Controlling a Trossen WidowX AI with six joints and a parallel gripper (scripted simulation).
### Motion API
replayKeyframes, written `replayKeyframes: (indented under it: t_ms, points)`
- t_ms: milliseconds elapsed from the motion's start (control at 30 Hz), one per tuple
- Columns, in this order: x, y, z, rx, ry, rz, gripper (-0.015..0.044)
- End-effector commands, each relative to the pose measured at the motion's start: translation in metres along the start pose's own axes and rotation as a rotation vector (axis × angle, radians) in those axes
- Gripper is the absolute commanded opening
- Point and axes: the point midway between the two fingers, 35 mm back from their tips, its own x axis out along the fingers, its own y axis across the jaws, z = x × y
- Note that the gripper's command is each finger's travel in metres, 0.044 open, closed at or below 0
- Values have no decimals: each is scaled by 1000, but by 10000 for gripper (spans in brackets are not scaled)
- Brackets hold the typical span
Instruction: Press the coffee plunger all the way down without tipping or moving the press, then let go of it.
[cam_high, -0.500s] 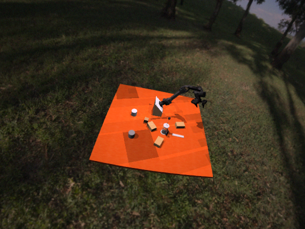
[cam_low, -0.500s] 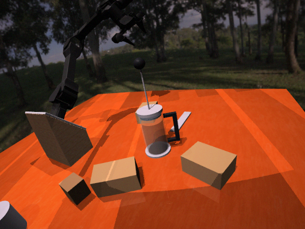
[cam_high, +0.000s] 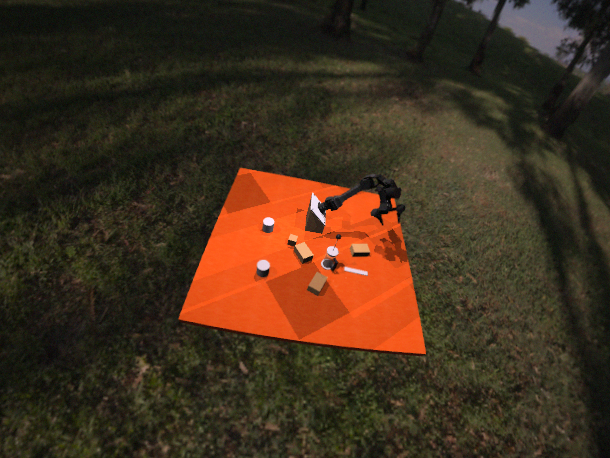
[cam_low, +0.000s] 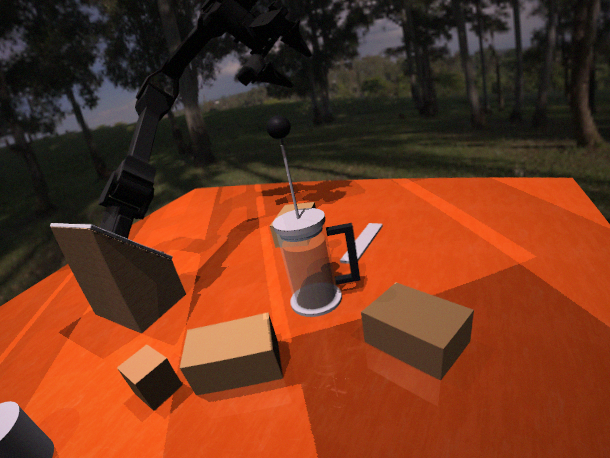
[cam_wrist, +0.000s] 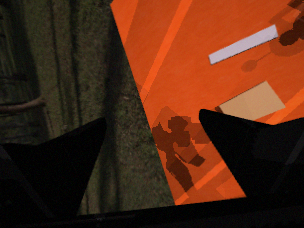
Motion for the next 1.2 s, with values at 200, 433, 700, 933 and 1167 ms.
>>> replayKeyframes:
  t_ms: [200, 433, 700, 933, 1167]
  points:
    - [-46, -94, 121, -422, -287, -37, 440]
    - [-89, -166, 163, -702, -451, -128, 440]
    - [-101, -206, 172, -819, -518, -193, 440]
    - [-64, -236, 159, -818, -521, -191, 440]
    - [-62, -237, 160, -816, -523, -193, 440]
